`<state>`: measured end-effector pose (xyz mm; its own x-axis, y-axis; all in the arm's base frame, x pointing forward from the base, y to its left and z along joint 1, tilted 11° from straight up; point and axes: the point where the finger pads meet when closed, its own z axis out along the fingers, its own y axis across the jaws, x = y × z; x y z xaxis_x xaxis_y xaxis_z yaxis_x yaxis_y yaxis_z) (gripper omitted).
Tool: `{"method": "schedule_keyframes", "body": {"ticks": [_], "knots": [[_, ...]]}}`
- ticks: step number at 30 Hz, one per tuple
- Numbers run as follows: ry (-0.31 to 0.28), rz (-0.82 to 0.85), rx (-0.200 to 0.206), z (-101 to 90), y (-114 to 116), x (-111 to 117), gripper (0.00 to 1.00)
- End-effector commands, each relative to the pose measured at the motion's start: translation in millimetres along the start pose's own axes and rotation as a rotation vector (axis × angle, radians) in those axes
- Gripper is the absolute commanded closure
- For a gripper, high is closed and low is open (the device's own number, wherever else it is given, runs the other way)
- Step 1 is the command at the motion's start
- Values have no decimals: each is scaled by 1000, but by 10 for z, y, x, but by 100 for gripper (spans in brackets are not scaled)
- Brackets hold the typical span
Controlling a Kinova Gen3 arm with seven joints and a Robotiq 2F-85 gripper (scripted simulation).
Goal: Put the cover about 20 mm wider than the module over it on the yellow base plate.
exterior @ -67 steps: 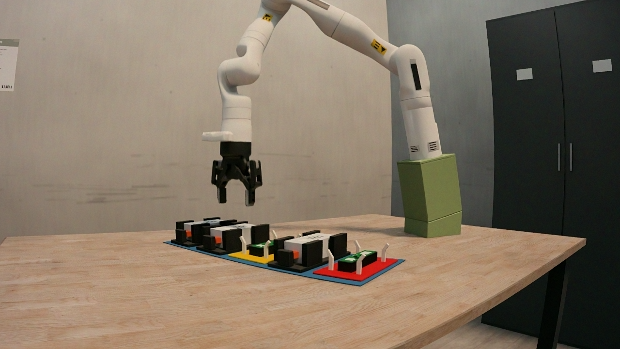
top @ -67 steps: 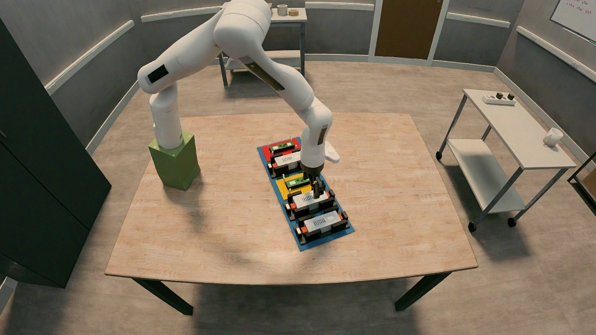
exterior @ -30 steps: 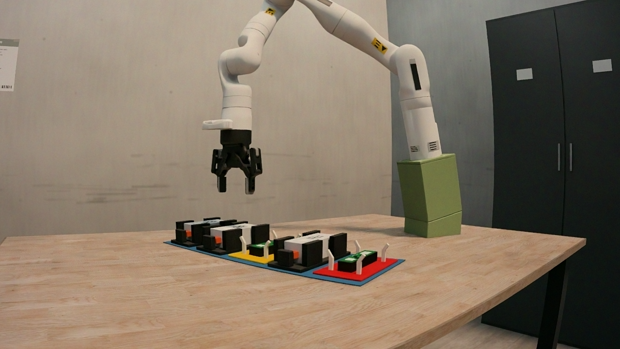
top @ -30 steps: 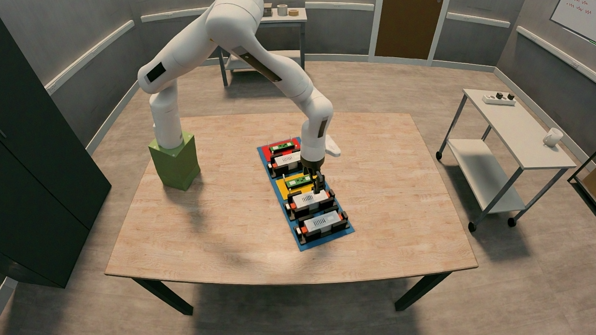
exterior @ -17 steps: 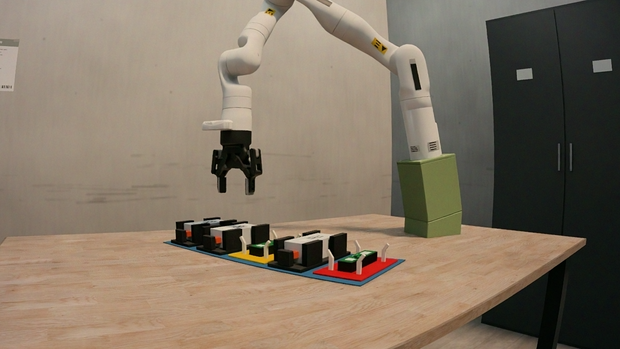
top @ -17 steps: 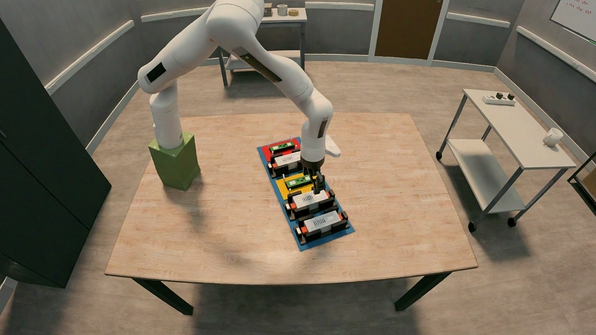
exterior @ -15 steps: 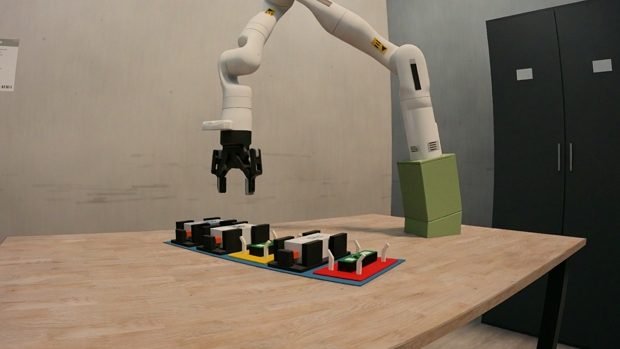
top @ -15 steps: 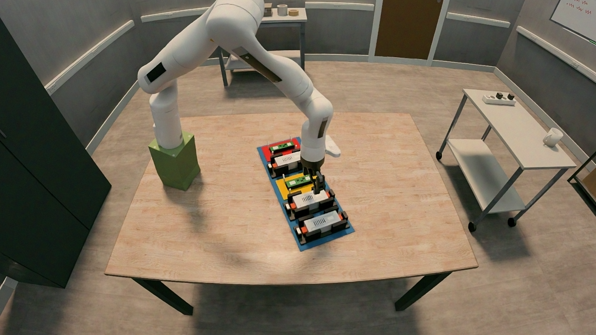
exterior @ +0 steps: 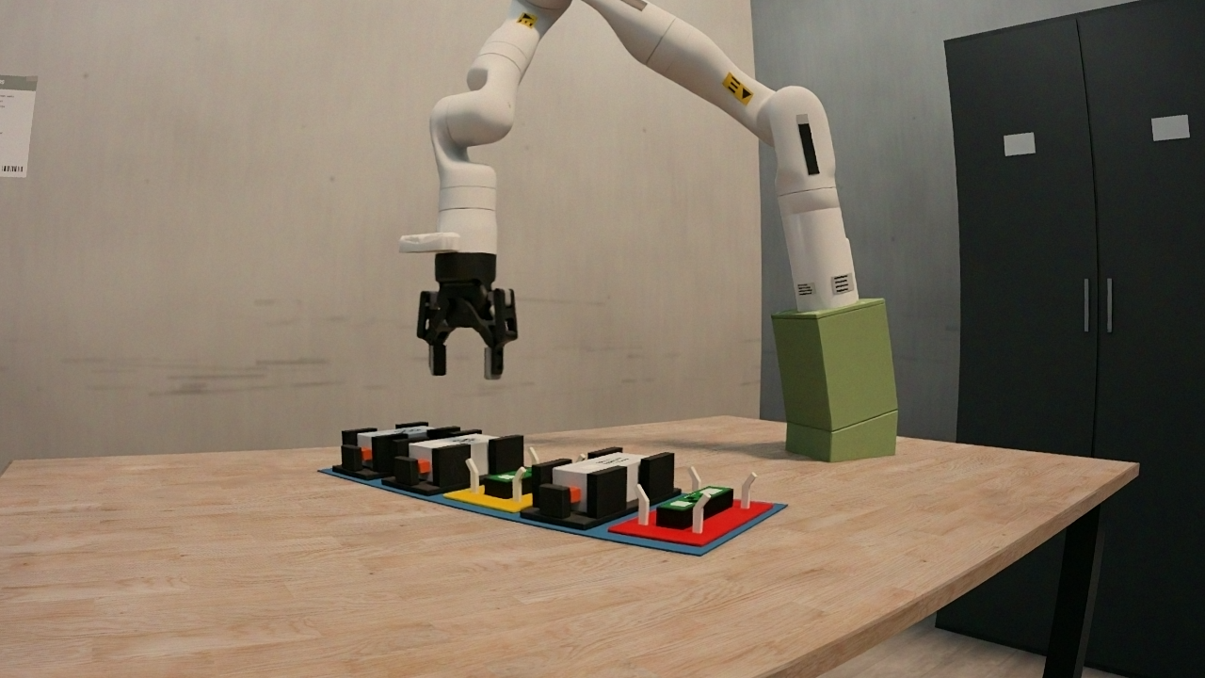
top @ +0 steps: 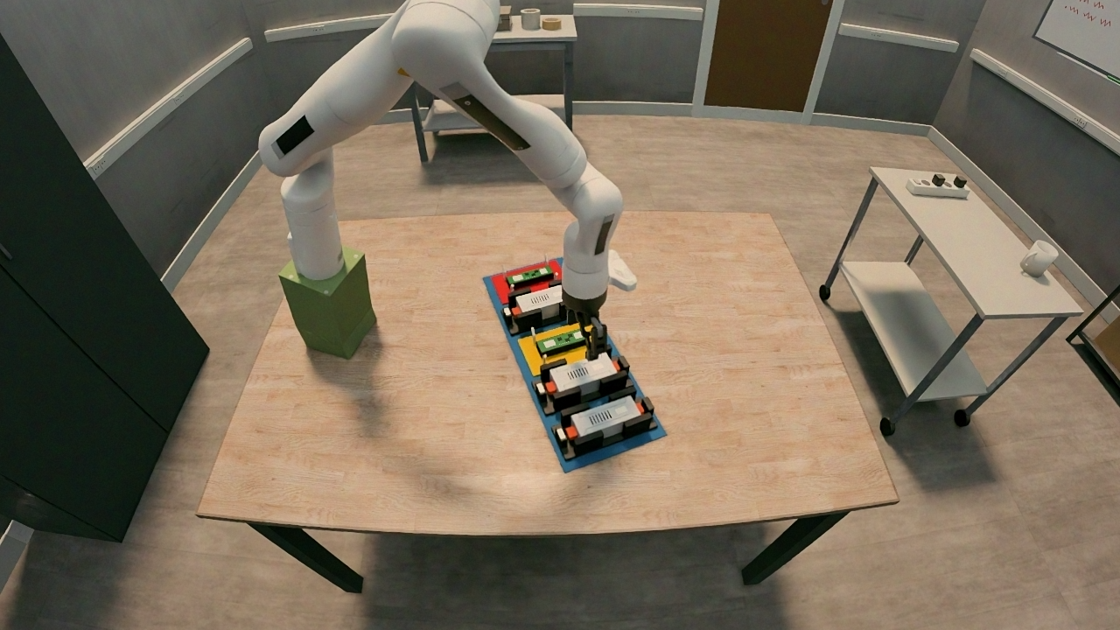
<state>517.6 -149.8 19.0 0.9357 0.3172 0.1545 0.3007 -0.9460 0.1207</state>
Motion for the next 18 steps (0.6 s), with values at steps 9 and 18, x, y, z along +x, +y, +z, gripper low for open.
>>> {"method": "schedule_keyframes", "body": {"ticks": [9,18], "knots": [[2,0,-3,3,-458,7,0],[2,0,-2,11,-813,7,0]]}}
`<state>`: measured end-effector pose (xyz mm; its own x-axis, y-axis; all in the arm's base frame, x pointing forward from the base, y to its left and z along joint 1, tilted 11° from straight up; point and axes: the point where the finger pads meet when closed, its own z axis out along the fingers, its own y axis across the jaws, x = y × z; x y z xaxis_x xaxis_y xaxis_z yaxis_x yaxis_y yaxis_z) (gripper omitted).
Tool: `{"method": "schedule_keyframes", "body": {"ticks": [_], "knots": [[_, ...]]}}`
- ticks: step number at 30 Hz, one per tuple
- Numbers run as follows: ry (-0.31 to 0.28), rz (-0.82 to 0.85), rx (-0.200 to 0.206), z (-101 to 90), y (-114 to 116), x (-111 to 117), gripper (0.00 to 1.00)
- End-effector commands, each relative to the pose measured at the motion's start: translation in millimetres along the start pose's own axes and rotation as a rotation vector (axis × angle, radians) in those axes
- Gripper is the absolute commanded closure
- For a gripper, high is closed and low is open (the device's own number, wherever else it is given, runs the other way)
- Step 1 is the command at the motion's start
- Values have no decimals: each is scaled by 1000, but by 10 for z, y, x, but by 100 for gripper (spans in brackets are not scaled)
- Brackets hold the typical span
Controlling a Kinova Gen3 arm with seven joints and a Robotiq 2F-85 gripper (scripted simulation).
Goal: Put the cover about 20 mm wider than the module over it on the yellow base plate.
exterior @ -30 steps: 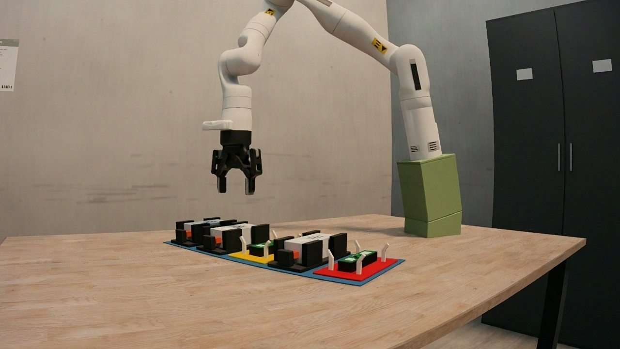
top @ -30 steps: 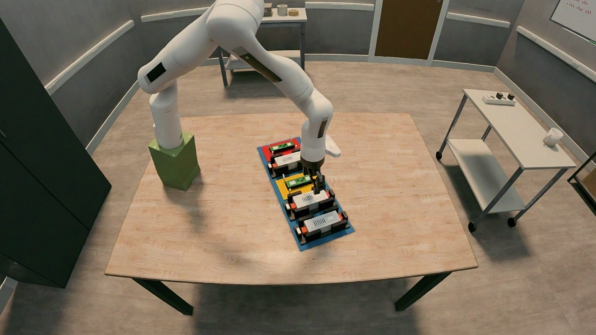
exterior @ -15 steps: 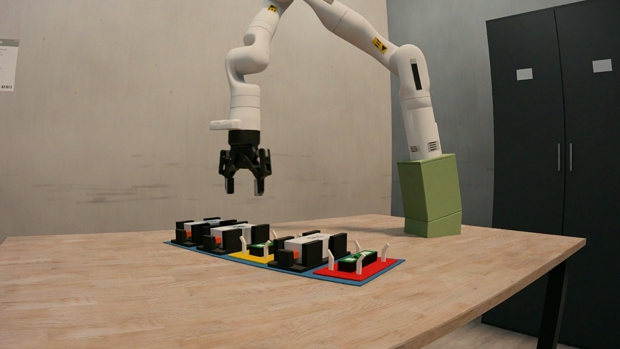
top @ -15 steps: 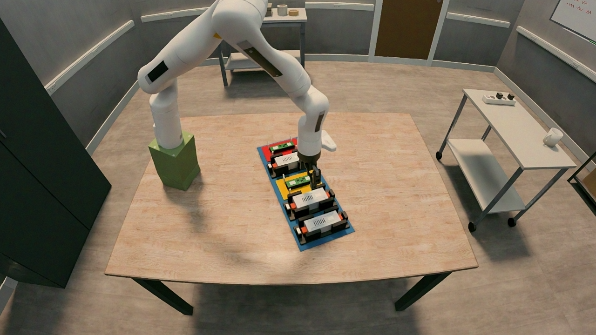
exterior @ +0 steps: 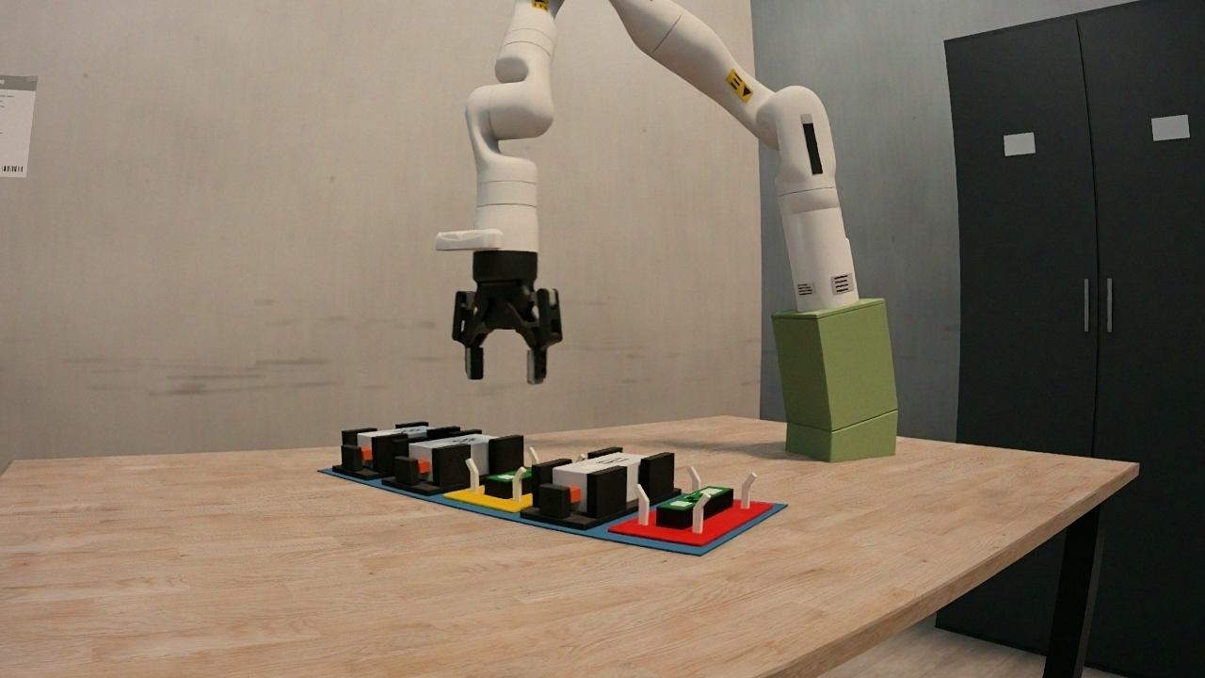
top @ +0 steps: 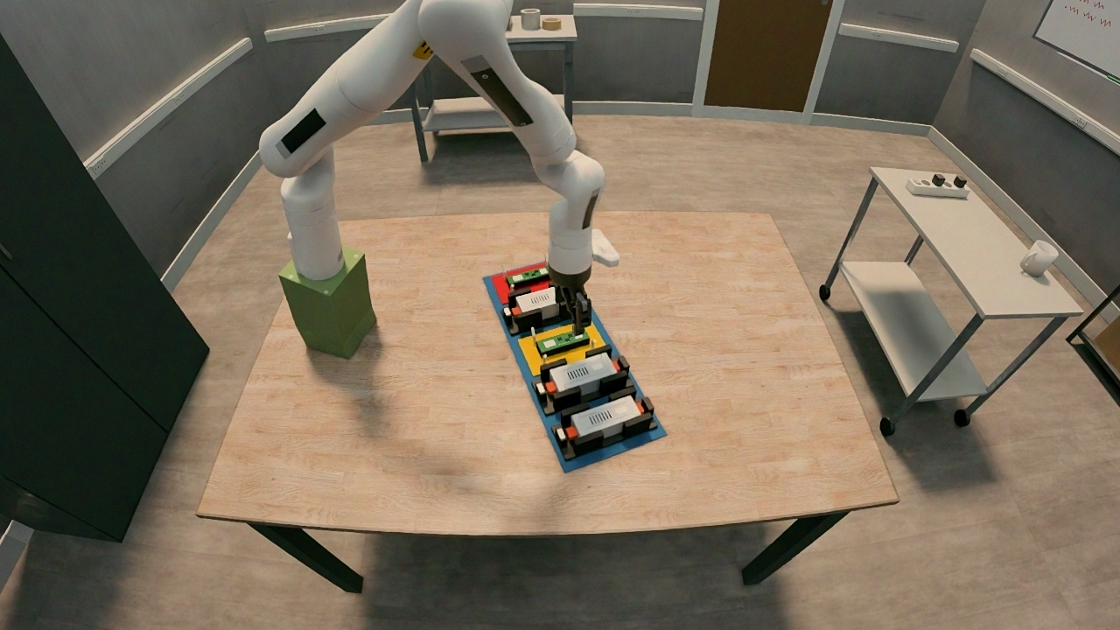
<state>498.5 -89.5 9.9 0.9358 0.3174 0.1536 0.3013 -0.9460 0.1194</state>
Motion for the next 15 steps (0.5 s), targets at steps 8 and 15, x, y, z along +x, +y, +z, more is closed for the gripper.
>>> {"method": "schedule_keyframes", "body": {"ticks": [8,15], "knots": [[3,1,-4,3,-415,8,0],[3,0,-3,9,-650,8,0]]}}
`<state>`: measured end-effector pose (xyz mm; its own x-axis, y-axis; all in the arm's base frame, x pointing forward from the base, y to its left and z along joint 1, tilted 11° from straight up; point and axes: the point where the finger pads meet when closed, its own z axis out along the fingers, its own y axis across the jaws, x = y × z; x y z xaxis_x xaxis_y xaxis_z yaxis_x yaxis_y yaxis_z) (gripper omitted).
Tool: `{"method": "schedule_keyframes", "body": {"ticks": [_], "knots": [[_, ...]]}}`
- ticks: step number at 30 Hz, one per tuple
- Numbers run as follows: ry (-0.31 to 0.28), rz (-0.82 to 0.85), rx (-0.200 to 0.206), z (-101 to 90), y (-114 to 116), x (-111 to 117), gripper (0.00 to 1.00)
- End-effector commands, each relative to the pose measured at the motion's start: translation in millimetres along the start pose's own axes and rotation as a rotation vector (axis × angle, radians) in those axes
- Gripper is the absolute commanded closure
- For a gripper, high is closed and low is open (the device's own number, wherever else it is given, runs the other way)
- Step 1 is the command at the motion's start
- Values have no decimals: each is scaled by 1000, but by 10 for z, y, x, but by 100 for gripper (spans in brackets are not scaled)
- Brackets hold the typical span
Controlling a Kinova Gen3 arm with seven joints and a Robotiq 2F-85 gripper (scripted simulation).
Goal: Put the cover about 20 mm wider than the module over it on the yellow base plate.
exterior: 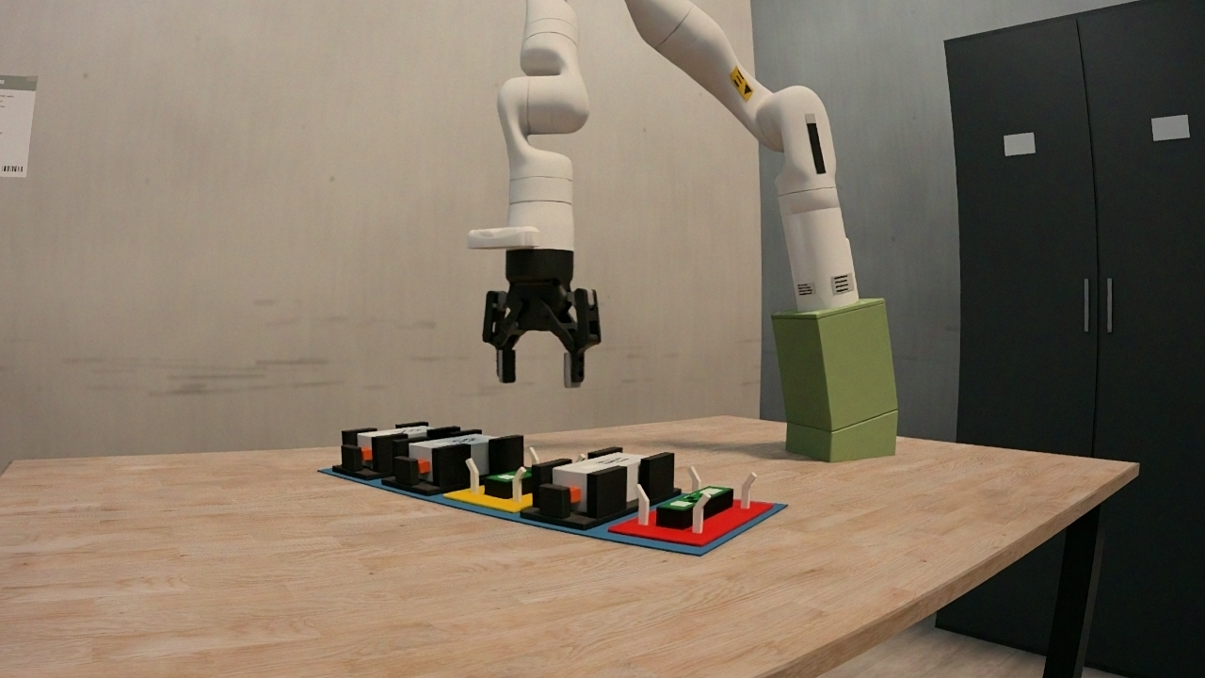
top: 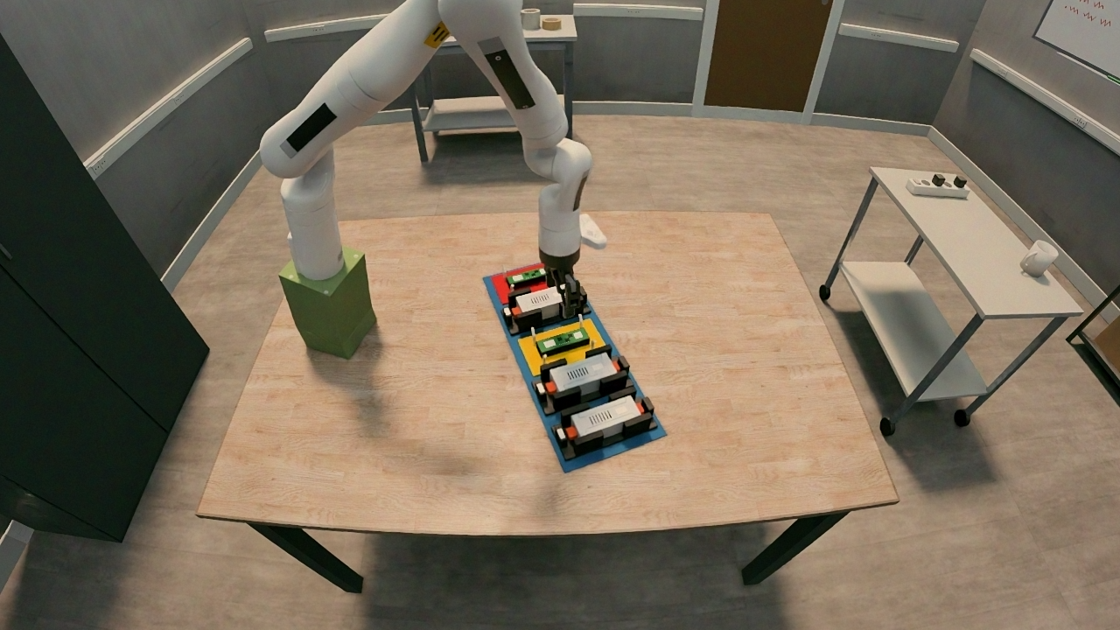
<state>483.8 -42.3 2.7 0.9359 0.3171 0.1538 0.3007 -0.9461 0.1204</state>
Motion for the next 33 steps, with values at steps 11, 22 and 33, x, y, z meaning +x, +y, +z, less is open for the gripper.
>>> {"method": "schedule_keyframes", "body": {"ticks": [11,22,33], "knots": [[3,0,-3,6,-511,7,0],[3,0,-2,19,-1015,8,0],[2,0,-2,20,-1041,7,0]]}}
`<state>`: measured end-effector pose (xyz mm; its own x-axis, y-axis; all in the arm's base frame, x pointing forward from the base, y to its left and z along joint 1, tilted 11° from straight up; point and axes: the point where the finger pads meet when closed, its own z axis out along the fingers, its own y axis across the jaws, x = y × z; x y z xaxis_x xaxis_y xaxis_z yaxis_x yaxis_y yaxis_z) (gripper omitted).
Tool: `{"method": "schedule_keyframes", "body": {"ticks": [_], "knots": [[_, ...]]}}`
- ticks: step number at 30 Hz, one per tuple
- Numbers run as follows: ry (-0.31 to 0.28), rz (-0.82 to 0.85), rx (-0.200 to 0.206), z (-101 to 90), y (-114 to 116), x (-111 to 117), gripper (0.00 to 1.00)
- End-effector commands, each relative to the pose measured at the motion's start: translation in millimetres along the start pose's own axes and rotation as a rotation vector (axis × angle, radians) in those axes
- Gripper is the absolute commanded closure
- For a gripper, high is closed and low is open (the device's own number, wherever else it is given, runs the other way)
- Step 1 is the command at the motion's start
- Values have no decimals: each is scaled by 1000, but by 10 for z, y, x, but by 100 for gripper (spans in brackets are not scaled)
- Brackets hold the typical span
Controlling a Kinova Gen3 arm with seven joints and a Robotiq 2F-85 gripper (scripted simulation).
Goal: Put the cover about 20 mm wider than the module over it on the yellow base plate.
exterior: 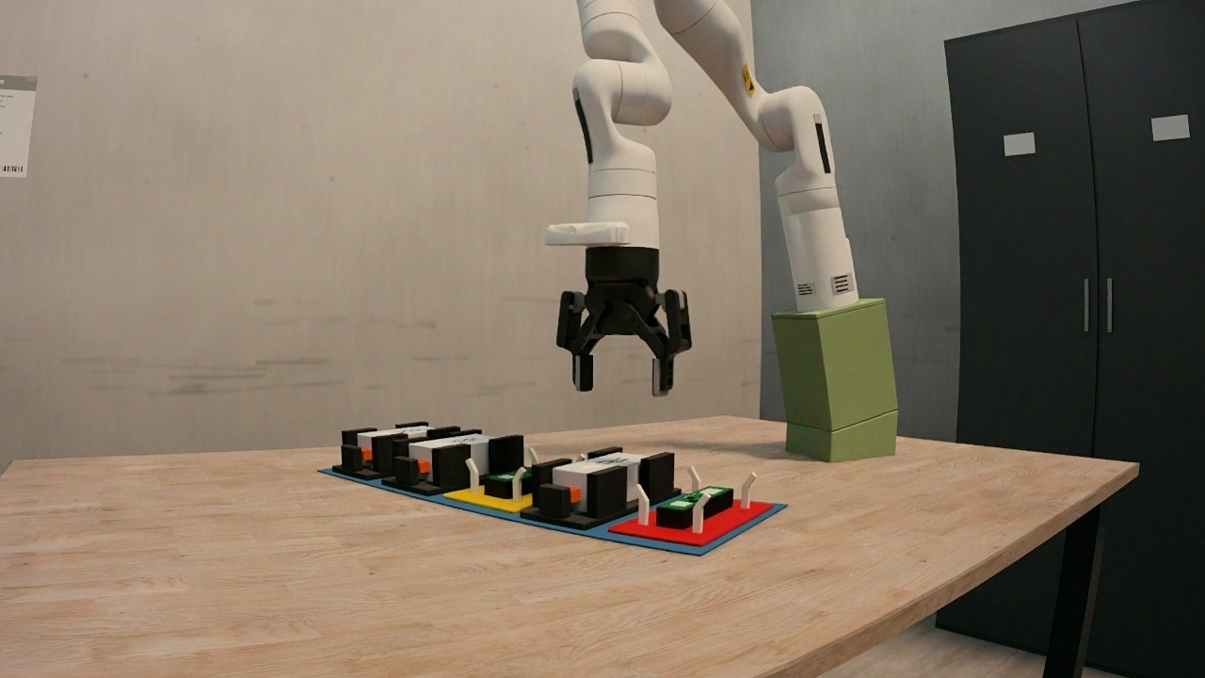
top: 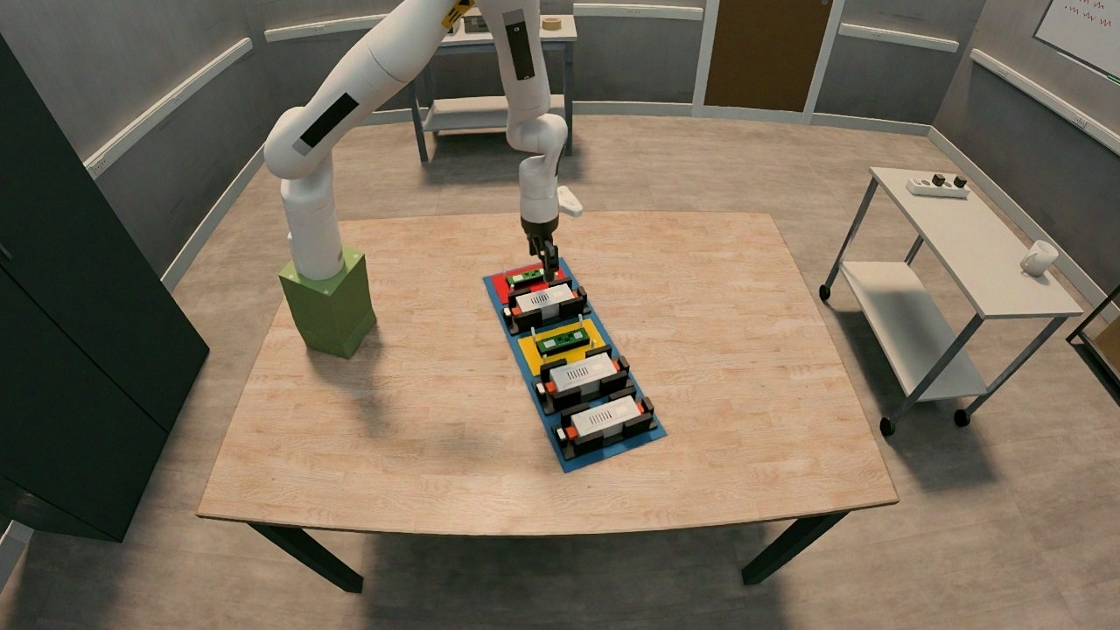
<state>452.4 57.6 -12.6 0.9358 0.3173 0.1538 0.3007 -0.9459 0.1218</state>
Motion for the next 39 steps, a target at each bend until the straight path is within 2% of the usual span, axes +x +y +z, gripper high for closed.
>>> {"method": "schedule_keyframes", "body": {"ticks": [1,39], "knots": [[2,0,0,-7,26,8,0],[3,0,-1,37,165,8,0]]}}
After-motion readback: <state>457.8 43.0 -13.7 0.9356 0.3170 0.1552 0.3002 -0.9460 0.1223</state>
